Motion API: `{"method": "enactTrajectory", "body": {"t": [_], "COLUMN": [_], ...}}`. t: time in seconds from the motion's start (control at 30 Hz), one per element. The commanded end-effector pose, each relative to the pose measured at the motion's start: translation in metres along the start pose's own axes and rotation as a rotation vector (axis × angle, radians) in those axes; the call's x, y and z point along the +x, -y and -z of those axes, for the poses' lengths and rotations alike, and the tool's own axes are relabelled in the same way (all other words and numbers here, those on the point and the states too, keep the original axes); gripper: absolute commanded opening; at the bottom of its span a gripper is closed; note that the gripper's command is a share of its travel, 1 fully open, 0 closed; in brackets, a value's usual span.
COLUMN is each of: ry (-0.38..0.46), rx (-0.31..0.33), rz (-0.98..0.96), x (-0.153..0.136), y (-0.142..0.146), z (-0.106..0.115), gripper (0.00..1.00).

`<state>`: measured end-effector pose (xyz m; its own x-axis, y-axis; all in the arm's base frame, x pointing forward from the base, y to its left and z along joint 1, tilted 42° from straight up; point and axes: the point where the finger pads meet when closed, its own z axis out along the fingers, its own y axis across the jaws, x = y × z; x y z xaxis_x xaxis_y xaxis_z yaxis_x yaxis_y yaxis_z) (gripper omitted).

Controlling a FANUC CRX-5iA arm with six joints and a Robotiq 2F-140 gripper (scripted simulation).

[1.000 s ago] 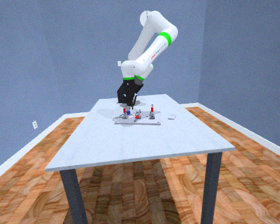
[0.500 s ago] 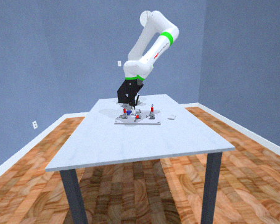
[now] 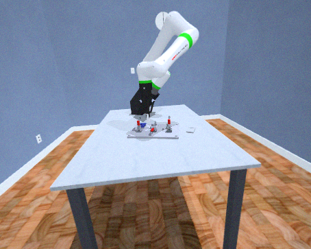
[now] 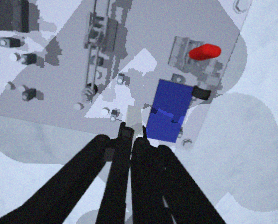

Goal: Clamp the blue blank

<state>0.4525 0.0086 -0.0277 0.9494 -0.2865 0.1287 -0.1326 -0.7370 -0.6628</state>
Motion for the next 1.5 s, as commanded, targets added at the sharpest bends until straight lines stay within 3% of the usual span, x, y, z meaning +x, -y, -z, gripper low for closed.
{"method": "enactTrajectory", "body": {"t": [0.0,0.33,0.37,0.57,0.8,0.9,1.2,1.47], "ry": [0.000,0.000,0.000,0.000,0.000,0.000,0.000,0.000], "rx": [0.000,0.000,0.000,0.000,0.000,0.000,0.000,0.000], "rz": [0.000,0.000,0.000,0.000,0.000,0.000,0.000,0.000], "x": [0.000,0.000,0.000,0.000,0.000,0.000,0.000,0.000], "y": [0.000,0.000,0.000,0.000,0.000,0.000,-0.004,-0.042], "z": [0.004,0.004,0.005,0.020,0.099,0.119,0.123,0.123], "gripper": [0.00,0.00,0.28,0.28,0.28,0.28,0.28,0.28]}}
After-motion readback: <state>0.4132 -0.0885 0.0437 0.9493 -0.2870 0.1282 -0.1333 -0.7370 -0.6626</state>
